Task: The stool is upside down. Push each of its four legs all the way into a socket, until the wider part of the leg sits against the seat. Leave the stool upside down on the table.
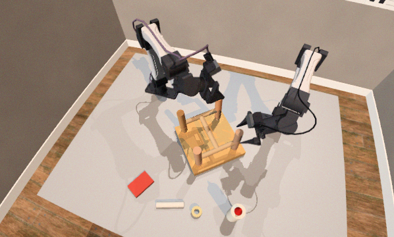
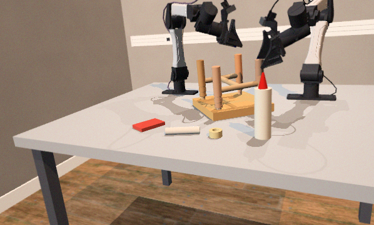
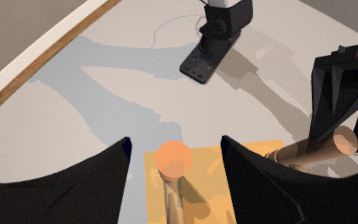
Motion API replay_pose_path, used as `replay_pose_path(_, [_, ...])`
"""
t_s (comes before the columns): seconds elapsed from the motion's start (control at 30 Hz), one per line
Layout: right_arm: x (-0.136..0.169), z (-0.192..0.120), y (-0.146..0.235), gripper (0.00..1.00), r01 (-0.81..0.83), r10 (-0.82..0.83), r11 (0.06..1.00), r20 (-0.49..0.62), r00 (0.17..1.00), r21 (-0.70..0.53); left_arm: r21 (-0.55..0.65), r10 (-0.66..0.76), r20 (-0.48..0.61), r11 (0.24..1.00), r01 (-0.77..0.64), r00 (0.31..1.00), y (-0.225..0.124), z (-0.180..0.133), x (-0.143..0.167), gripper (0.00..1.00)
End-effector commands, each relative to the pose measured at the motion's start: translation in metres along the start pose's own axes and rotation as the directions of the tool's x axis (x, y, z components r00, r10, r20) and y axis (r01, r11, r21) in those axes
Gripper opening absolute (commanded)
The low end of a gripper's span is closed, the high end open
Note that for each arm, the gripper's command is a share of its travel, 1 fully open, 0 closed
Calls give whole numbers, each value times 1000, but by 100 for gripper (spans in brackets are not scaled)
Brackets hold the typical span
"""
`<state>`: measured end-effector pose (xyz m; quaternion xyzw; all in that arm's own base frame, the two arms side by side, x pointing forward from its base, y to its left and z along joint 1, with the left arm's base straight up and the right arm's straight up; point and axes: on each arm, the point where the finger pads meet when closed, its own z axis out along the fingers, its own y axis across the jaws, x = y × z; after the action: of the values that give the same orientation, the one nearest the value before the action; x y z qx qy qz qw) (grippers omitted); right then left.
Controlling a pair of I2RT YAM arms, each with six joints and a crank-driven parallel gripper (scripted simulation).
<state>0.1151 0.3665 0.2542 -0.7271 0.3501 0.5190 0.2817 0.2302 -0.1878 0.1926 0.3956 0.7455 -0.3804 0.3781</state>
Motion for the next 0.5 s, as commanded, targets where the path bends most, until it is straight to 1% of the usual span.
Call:
replay_pose_path(0.0, [2,-3,-3,74,3,-3,1000,2,1000,7,-12,24,27,1000,-24,999,3,-1,-9,74])
replay_pose_path(0.1, [2,-3,-3,74,3,-3,1000,2,1000,7,-12,24,27,1000,-24,999,3,-1,-9,74])
replay_pose_path(0.13, [2,-3,-3,74,3,-3,1000,2,1000,7,-8,11,17,1000,-11,1000,-1,-6,-16,74])
replay_pose_path(0.3, [2,-3,-3,74,3,-3,1000,2,1000,7,-1,-8,-4,1000,8,1000,1,-4,-14,74])
replay_pose_path(0.37, [2,-3,-3,74,3,-3,1000,2,1000,7,-15,46,36,999,-45,998,2,-6,-24,74])
replay_pose_path(0.47, [2,-3,-3,74,3,-3,1000,2,1000,7,-16,46,36,999,-46,998,2,-6,-25,74])
